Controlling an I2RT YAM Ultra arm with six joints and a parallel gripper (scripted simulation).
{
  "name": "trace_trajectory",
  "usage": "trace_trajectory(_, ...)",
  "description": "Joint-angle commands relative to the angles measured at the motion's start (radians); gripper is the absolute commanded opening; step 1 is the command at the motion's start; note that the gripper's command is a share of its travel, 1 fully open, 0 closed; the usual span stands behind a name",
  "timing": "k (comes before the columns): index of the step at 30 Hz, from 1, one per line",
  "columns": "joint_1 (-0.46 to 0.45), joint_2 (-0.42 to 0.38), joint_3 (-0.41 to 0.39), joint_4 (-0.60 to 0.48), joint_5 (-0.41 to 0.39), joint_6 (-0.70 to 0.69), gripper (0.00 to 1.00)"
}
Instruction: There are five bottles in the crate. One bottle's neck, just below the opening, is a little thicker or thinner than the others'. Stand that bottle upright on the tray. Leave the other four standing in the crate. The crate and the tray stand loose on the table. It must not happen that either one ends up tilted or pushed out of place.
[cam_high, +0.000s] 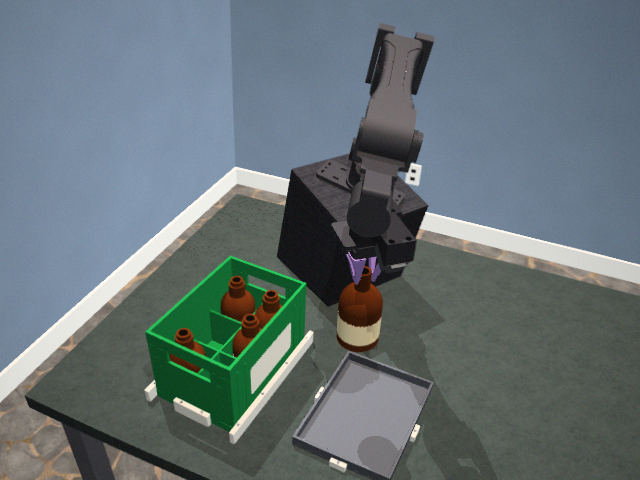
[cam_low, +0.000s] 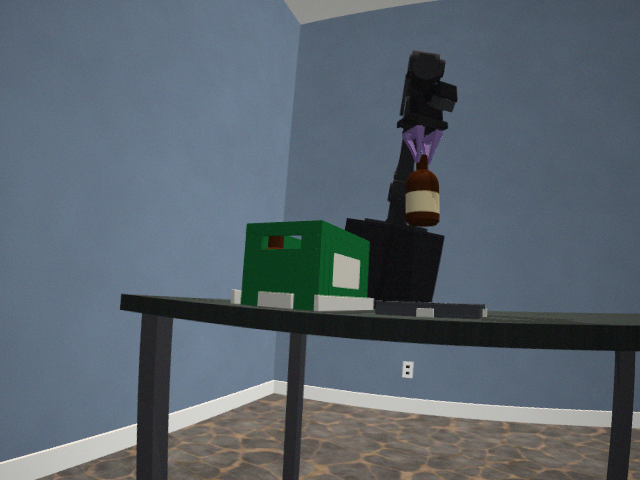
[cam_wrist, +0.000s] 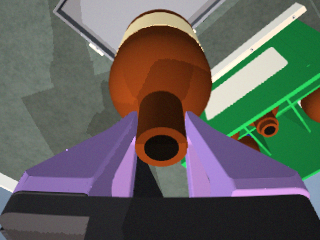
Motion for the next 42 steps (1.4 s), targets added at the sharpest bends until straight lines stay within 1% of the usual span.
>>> trace_trajectory(1, 0.016, -0.019, 0.057, -0.024, -0.002, 0.023, 0.0)
trace_trajectory(9, 0.039, -0.006, 0.078, -0.032, 0.008, 0.046, 0.0)
trace_trajectory(12, 0.031, -0.008, 0.081, -0.033, 0.002, 0.048, 0.0)
trace_trajectory(14, 0.042, 0.008, 0.087, -0.035, 0.005, 0.053, 0.0)
trace_trajectory(18, 0.054, -0.004, 0.094, -0.038, 0.006, 0.061, 0.0)
trace_trajectory(21, 0.05, 0.011, 0.1, -0.04, 0.009, 0.067, 0.0)
trace_trajectory(26, 0.067, 0.006, 0.108, -0.043, 0.008, 0.074, 0.0)
trace_trajectory(28, 0.067, 0.006, 0.108, -0.043, 0.008, 0.074, 0.0)
trace_trajectory(29, 0.051, 0.01, 0.11, -0.044, 0.007, 0.075, 0.0)
trace_trajectory(35, 0.07, 0.009, 0.117, -0.046, 0.008, 0.081, 0.0)
trace_trajectory(38, 0.07, 0.018, 0.12, -0.048, 0.009, 0.083, 0.0)
trace_trajectory(42, 0.071, 0.011, 0.122, -0.049, 0.01, 0.086, 0.0)
